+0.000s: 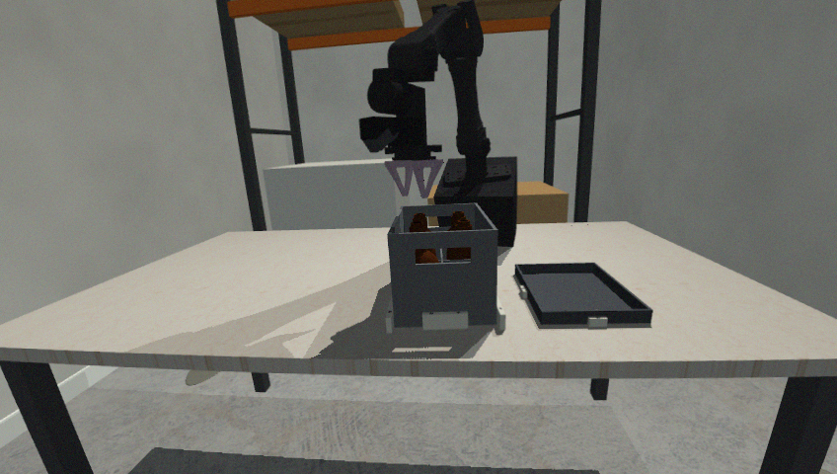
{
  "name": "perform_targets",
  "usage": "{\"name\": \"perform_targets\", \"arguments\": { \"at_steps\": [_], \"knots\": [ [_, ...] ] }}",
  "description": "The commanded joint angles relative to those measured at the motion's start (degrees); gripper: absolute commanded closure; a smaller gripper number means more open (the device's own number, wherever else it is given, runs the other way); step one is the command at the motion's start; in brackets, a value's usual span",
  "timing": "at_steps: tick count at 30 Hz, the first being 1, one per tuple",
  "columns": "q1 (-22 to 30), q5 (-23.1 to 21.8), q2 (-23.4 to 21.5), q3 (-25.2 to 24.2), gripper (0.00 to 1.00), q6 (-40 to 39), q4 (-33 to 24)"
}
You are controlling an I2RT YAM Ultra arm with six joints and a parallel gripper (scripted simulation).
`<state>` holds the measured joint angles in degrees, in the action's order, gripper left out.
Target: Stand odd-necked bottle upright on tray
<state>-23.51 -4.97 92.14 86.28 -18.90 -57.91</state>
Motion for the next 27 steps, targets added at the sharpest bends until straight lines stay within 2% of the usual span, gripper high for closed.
{"name": "perform_targets", "arguments": {
  "at_steps": [1,22,23,27],
  "knots": [
    [-0.6,-0.1,-1.8,2.2,0.39,0.6,-2.5],
    [-0.7,-0.1,-1.4,2.8,0.39,0.6,-3.3],
    [-0.7,-0.1,-1.5,2.8,1.0,0.6,-1.9],
    [-0.7,-0.1,-1.5,2.8,1.0,0.6,-1.9]
  ]
}}
